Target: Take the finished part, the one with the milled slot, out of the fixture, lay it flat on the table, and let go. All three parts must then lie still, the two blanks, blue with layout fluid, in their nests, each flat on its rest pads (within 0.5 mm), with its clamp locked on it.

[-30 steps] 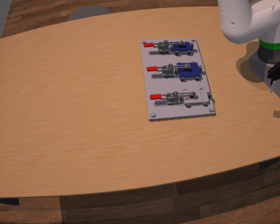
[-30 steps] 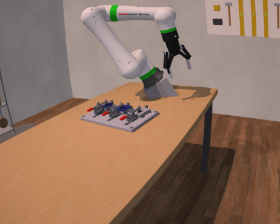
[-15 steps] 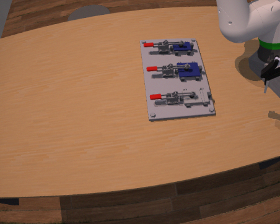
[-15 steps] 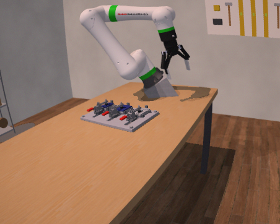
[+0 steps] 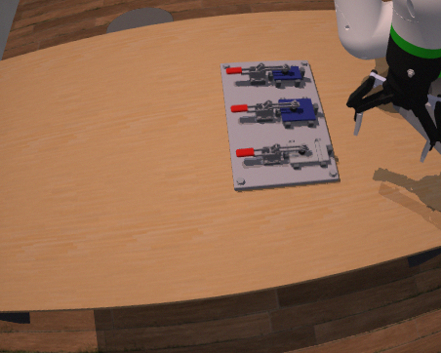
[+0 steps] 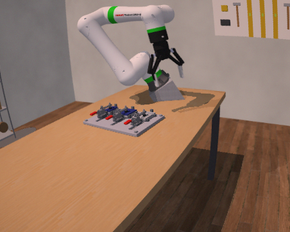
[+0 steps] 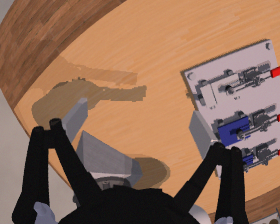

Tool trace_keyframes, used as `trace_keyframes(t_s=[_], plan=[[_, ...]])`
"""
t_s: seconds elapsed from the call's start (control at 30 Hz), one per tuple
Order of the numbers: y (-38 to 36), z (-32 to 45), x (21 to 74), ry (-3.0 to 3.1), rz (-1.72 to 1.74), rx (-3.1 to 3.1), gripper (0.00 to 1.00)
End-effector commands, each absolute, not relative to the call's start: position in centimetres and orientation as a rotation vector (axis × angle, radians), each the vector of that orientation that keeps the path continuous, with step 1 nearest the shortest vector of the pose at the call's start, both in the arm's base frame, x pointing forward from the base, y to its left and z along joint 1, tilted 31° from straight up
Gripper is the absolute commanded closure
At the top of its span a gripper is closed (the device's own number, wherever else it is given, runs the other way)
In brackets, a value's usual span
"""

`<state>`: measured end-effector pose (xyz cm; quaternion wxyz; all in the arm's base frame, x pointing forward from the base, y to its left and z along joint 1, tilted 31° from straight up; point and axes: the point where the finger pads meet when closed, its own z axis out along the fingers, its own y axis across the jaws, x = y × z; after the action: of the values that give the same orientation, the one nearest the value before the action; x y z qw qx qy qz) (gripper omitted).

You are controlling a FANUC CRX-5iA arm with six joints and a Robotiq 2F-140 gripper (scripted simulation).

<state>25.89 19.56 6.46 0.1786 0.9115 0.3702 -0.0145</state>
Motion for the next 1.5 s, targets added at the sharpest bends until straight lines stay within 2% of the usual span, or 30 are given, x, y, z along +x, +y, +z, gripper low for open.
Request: trace_keyframes(t_s=[0.0, 0.3, 0.37, 0.6, 1.47], plan=[[17.8, 8.1, 29.4, 1.017, -0.011, 2.566, 0.00], [12.1, 12.1, 35.9, 0.930, 0.041, 2.523, 0.00], [12.1, 12.1, 35.9, 0.930, 0.041, 2.523, 0.00], [5.8, 16.0, 40.2, 0.843, 0.064, 2.472, 0.00], [5.4, 16.2, 40.5, 0.837, 0.065, 2.468, 0.00]])
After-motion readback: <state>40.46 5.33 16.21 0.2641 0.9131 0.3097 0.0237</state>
